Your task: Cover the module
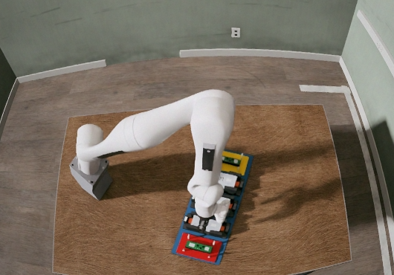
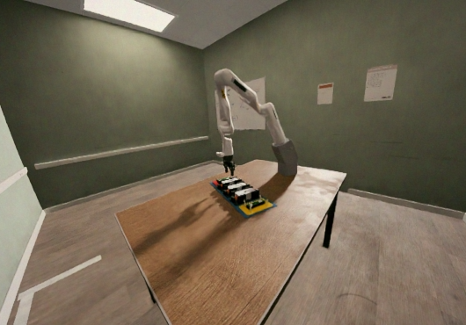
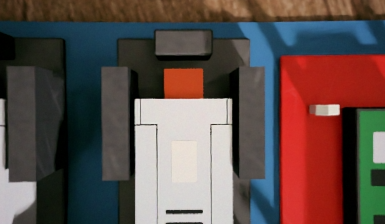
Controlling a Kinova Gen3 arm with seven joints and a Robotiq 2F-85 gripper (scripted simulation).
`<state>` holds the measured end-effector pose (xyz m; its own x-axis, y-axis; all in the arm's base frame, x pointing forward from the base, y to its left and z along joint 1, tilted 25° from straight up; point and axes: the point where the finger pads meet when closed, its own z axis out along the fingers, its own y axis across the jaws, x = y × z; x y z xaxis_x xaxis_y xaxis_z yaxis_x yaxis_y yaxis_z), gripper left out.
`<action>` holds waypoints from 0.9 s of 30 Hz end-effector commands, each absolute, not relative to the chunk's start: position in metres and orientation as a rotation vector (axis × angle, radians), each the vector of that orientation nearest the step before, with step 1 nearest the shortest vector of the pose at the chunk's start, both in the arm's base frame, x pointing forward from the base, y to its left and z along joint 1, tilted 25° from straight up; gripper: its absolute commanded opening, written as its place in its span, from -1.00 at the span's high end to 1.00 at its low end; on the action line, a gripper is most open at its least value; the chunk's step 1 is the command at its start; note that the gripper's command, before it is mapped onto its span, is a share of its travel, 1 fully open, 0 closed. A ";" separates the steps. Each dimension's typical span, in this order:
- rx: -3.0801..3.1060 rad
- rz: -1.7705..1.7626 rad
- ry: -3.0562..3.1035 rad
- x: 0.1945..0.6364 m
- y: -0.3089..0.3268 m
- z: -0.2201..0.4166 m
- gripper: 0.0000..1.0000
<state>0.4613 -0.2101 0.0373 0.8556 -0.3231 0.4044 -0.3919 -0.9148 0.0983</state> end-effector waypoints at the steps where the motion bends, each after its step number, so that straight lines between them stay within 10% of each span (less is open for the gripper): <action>1: 2.851 0.583 -0.554 0.462 -0.210 0.037 -1.00; 27: 2.852 0.583 -0.554 0.471 -0.217 0.012 -1.00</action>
<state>0.4699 -0.2162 0.0141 0.8544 -0.3225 0.4074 -0.3922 -0.9146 0.0983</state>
